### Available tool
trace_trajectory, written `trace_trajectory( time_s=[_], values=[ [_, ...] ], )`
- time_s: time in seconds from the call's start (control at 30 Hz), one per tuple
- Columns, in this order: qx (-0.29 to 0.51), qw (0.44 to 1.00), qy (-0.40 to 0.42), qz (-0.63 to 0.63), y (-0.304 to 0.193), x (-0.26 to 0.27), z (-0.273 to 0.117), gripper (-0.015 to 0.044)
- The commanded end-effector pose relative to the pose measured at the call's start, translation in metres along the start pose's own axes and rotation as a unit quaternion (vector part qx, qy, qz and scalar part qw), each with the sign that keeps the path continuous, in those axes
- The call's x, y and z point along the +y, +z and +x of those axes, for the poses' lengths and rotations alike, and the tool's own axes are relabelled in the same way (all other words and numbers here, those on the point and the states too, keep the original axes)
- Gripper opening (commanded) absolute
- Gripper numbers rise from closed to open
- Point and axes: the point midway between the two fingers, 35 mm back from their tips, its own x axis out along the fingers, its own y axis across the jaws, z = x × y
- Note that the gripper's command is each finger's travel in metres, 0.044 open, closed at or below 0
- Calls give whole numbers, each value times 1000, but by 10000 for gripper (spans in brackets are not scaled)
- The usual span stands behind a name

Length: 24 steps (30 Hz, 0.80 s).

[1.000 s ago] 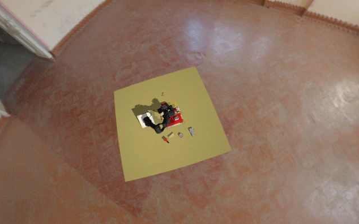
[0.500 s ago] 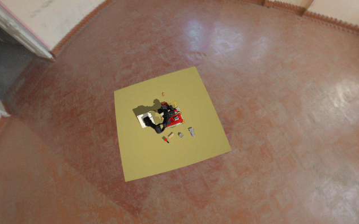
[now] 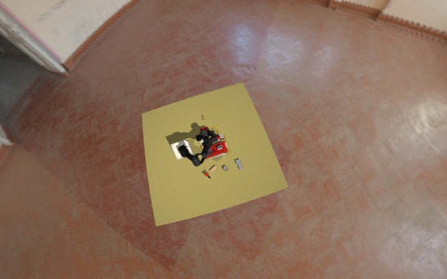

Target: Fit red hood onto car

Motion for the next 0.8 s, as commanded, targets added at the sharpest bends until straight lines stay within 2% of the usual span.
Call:
trace_trajectory(
  time_s=[0.0, 0.07, 0.1, 0.3, 0.5, 0.77],
  values=[
    [-1, 1000, -7, -2, 14, -5, -10, 58],
    [-1, 1000, -7, -3, 22, -5, -14, 6],
    [-2, 1000, -7, -3, 26, -5, -17, 0],
    [-3, 1000, -7, -3, 50, -2, -31, 0],
    [-4, 1000, -7, 3, 52, -2, -32, 0],
    [-4, 997, -7, 82, 51, -1, -30, 0]
  ],
)
